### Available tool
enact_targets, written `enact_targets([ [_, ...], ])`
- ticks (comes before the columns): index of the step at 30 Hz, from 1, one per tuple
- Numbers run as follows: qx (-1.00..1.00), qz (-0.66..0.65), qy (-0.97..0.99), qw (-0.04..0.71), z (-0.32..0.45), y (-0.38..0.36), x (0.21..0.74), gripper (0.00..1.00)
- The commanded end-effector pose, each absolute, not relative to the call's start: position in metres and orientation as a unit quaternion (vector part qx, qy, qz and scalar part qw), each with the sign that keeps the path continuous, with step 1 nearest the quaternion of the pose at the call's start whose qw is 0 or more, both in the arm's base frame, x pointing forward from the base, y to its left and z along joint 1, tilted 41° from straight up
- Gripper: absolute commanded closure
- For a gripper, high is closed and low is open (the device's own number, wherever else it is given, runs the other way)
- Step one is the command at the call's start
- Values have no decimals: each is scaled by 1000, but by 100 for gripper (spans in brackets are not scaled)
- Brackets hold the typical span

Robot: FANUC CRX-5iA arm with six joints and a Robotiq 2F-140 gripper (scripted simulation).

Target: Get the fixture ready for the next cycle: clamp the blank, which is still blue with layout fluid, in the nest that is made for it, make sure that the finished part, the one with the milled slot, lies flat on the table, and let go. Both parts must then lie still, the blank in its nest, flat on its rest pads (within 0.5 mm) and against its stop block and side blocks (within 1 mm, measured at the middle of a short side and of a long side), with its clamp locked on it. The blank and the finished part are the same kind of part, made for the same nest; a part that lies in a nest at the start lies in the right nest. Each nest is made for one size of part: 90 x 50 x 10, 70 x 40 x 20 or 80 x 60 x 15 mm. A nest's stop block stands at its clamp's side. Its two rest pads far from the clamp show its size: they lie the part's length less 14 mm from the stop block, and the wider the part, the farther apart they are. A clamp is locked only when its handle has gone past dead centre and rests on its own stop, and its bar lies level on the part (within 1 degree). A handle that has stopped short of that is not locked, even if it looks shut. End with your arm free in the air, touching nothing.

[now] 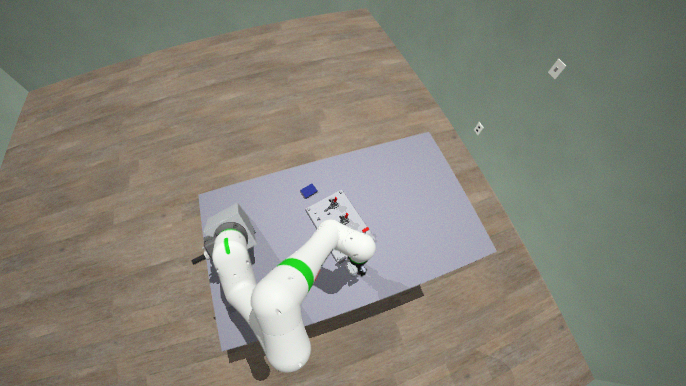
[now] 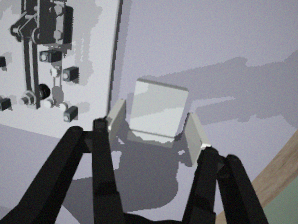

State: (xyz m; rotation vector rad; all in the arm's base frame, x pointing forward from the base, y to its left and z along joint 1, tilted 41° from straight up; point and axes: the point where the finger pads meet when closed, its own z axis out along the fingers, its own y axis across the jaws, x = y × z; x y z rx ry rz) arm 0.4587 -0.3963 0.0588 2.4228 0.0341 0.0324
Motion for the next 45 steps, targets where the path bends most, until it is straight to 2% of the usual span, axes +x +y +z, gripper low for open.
enact_targets([
  [1,936,13,13,352,63,-393,459,46],
  [20,936,13,13,352,131,-333,456,46],
  [35,936,13,13,351,133,-332,456,46],
  [36,936,13,13,351,133,-332,456,42],
  [45,936,13,13,351,133,-332,456,42],
])
